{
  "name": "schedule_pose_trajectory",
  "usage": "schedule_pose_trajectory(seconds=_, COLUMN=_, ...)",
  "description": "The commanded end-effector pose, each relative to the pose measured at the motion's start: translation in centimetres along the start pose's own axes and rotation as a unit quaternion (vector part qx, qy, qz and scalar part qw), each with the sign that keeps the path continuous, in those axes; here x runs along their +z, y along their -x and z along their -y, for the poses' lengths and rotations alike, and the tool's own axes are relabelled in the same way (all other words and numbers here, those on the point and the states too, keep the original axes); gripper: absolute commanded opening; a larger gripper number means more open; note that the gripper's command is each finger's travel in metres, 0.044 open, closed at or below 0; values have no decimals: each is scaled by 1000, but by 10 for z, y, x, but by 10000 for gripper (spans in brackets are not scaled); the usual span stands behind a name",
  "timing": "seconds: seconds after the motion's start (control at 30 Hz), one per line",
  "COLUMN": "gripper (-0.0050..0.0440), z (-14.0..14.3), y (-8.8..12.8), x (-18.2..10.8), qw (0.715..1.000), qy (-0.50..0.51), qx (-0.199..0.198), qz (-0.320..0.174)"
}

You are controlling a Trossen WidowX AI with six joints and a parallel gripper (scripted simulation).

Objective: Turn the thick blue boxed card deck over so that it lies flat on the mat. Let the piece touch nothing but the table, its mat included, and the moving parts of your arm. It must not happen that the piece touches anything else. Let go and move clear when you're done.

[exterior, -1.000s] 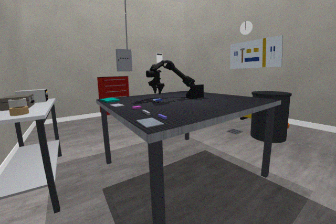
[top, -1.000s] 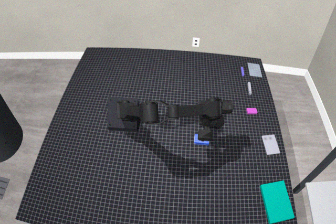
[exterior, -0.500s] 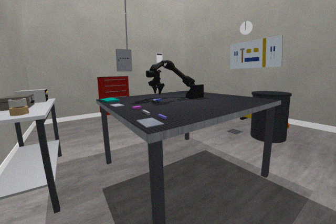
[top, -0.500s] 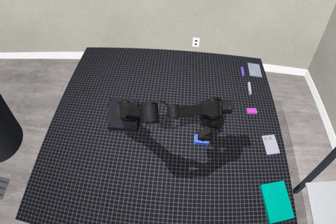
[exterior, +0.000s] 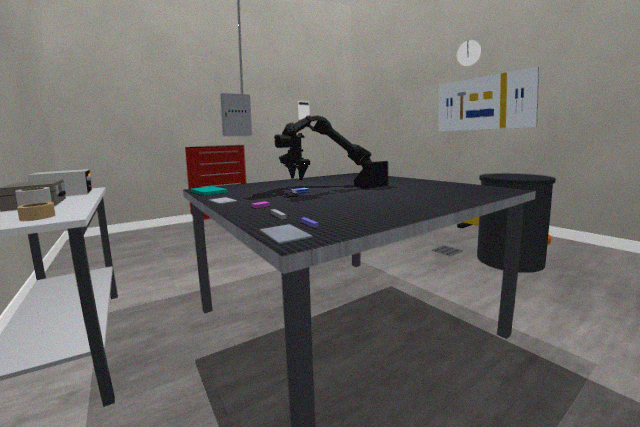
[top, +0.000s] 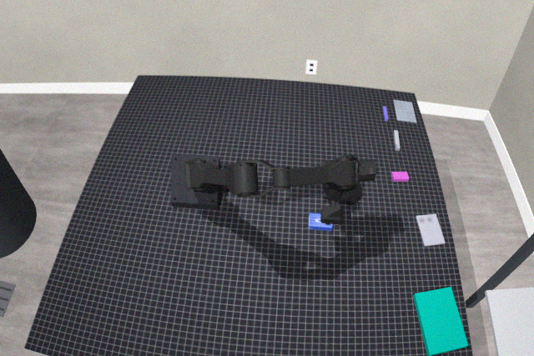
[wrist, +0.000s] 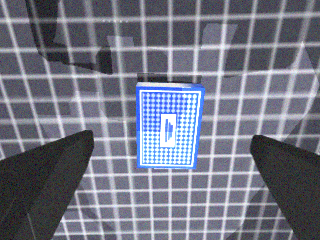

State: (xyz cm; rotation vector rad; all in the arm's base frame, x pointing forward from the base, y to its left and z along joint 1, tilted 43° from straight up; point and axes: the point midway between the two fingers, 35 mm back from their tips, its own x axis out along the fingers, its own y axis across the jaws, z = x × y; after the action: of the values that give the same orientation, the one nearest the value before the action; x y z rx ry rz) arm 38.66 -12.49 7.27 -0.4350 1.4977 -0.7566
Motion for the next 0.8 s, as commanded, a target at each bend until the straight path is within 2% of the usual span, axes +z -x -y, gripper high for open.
schedule_pose_trajectory(seconds=0.0, gripper=440, z=3, y=3, x=16, qw=1000, qy=-3, qx=2, qz=3)
schedule_pose_trajectory(seconds=0.07, gripper=440, z=3, y=4, x=16, qw=1000, qy=-5, qx=2, qz=3)
schedule_pose_trajectory(seconds=0.1, gripper=313, z=2, y=4, x=17, qw=1000, qy=-5, qx=2, qz=4)
schedule_pose_trajectory(seconds=0.77, gripper=313, z=3, y=5, x=16, qw=1000, qy=-5, qx=2, qz=5)
